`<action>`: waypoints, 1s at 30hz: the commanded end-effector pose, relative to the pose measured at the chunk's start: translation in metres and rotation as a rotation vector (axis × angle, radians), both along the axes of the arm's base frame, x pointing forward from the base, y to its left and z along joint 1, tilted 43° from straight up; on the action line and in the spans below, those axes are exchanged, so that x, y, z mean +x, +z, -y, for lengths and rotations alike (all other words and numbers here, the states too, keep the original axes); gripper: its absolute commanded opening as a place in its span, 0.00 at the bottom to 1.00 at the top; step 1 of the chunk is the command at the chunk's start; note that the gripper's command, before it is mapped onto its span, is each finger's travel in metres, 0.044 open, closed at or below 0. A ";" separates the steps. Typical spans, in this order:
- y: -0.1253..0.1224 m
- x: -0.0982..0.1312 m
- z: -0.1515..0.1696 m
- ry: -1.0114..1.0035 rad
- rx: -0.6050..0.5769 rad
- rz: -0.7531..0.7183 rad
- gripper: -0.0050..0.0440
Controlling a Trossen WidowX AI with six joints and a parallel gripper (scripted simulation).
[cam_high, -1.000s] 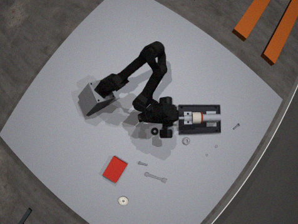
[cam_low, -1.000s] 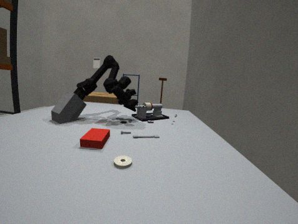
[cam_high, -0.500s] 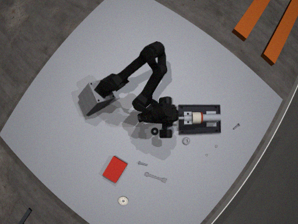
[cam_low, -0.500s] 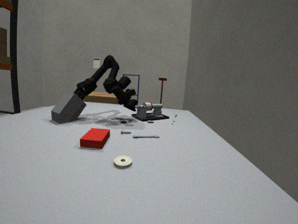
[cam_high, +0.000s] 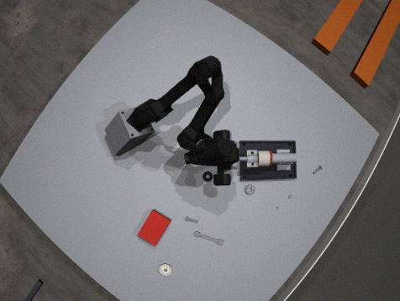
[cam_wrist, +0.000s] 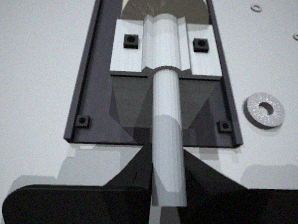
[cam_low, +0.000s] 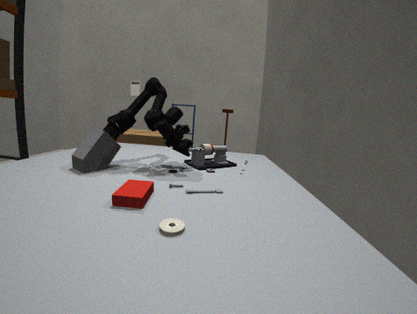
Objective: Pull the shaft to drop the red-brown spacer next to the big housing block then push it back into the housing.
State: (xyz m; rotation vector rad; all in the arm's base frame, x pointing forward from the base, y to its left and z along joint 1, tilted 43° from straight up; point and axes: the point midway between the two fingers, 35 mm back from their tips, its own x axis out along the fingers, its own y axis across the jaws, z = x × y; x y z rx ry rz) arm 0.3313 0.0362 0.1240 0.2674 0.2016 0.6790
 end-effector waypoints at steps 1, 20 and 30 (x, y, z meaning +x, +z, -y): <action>0.001 -0.002 0.002 0.001 -0.004 0.009 0.00; 0.000 -0.003 0.002 0.001 -0.004 0.009 0.00; -0.001 -0.003 0.003 0.001 -0.004 0.009 0.00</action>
